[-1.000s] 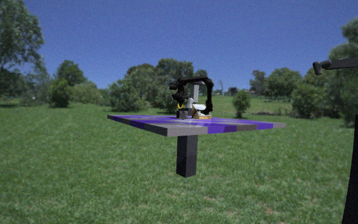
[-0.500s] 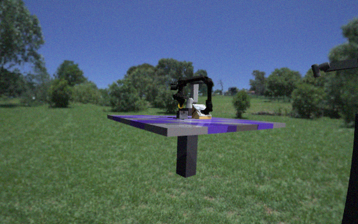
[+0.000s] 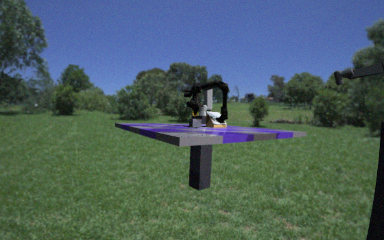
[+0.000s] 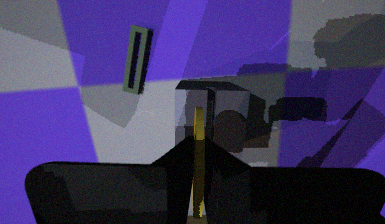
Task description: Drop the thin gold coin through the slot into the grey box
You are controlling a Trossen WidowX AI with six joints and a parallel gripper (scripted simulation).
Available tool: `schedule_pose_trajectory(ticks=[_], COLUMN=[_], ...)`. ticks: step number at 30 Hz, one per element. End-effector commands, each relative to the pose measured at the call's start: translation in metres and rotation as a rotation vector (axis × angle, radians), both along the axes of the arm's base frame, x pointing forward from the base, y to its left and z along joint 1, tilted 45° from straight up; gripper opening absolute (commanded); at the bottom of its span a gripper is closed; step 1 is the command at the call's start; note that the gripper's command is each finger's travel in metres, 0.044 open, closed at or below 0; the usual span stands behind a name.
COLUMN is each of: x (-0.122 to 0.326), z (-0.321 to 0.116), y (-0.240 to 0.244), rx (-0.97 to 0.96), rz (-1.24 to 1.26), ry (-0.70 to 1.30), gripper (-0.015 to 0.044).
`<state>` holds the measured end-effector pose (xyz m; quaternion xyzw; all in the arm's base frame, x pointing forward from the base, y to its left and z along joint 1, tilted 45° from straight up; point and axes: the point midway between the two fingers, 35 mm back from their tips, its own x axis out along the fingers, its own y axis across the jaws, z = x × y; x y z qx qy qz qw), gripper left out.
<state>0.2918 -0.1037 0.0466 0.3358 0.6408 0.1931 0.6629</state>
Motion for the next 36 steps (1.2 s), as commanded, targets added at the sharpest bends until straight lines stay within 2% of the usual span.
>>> schedule_pose_trajectory(ticks=[1,36], x=[-0.0105,-0.0183], z=[-0.0059,-0.0106], y=[-0.0030,-0.0052], rx=[-0.001,0.002], rz=[0.005,0.004], ry=[-0.001,-0.005], gripper=[0.0000,0.0000])
